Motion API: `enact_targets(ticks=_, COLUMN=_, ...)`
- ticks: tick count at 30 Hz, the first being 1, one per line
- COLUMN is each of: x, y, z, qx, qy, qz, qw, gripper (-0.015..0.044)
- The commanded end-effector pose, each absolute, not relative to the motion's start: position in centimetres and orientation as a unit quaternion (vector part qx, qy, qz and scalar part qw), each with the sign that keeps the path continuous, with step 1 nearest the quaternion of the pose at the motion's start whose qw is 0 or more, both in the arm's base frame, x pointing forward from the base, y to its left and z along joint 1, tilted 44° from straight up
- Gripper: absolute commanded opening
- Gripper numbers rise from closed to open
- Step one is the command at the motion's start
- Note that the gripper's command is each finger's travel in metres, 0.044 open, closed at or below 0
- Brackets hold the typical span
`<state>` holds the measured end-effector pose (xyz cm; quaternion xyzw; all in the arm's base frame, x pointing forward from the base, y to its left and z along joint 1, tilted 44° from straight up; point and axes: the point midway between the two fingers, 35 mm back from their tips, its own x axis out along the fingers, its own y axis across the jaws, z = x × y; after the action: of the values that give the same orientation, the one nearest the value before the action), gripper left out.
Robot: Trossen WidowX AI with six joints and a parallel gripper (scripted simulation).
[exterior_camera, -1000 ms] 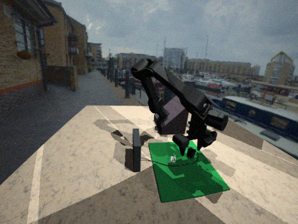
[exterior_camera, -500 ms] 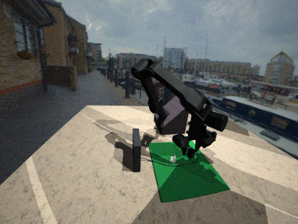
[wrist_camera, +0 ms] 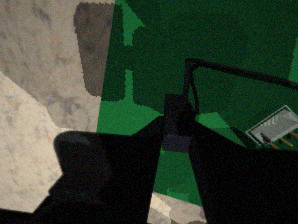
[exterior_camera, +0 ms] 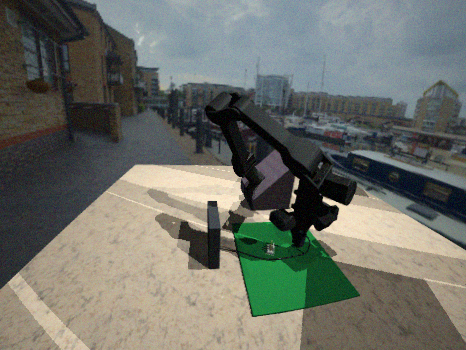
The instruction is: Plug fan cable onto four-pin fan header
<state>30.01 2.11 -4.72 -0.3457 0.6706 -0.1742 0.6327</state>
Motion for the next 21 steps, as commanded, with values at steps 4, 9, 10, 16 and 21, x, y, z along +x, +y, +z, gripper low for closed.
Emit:
enact_targets(ticks=4, x=29.9, y=5.6, z=-1.2, qx=-0.348, qy=0.671, qz=-0.174, qw=0.631, gripper=0.0)
enact_targets(ticks=9, x=29.9, y=5.6, z=-1.3, qx=-0.348, qy=0.671, qz=-0.174, qw=0.631, gripper=0.0)
enact_targets(ticks=10, x=29.9, y=5.5, z=-1.3, qx=-0.35, qy=0.672, qz=-0.172, qw=0.63, gripper=0.0)
enact_targets(ticks=16, x=30.1, y=5.1, z=-0.8, qx=-0.407, qy=0.685, qz=-0.109, qw=0.595, gripper=0.0)
enact_targets(ticks=21, x=30.3, y=4.7, z=-0.4, qx=-0.457, qy=0.691, qz=-0.049, qw=0.558, gripper=0.0)
